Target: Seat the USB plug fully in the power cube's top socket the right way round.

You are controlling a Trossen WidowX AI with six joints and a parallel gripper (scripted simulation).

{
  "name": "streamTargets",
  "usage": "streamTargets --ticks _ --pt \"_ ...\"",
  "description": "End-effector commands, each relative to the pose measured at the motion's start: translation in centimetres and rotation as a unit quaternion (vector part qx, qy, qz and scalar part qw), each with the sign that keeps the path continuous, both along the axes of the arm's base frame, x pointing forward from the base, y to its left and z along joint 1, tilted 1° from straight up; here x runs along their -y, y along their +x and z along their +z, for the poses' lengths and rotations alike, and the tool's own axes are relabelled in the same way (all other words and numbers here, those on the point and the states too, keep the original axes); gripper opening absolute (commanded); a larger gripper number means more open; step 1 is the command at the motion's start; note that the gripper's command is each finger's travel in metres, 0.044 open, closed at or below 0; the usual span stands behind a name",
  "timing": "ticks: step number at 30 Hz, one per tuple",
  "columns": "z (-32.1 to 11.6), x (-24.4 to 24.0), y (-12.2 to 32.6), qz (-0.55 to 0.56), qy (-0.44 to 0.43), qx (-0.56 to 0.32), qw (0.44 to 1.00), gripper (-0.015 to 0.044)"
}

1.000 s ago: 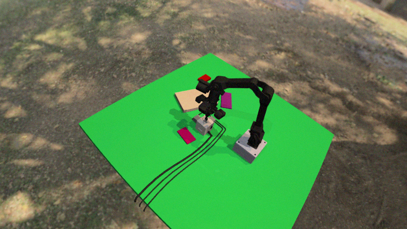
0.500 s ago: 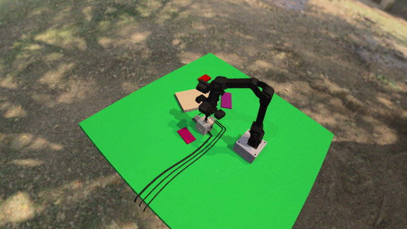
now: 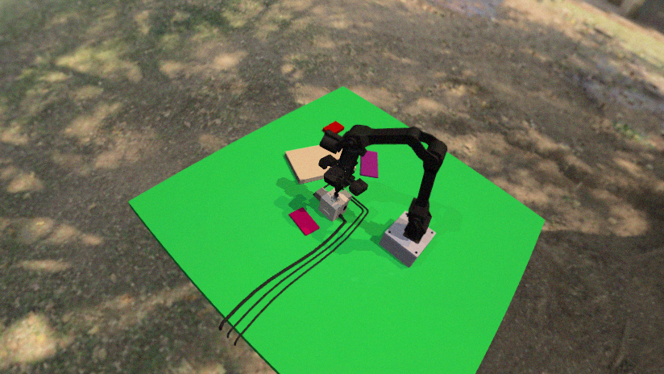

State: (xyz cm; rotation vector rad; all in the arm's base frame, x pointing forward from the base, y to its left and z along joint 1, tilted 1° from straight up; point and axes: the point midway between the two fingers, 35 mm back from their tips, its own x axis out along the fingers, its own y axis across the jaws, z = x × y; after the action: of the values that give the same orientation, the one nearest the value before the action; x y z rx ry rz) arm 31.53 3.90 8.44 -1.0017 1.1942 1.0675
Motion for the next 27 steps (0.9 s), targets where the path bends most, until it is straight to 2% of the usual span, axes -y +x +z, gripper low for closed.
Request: streamTargets --ticks 1,27 --pt "-0.1 -0.03 0.0 0.002 0.001 0.0 1.0 0.0" --pt "-0.41 -0.04 0.01 0.002 0.001 0.0 1.0 0.0"
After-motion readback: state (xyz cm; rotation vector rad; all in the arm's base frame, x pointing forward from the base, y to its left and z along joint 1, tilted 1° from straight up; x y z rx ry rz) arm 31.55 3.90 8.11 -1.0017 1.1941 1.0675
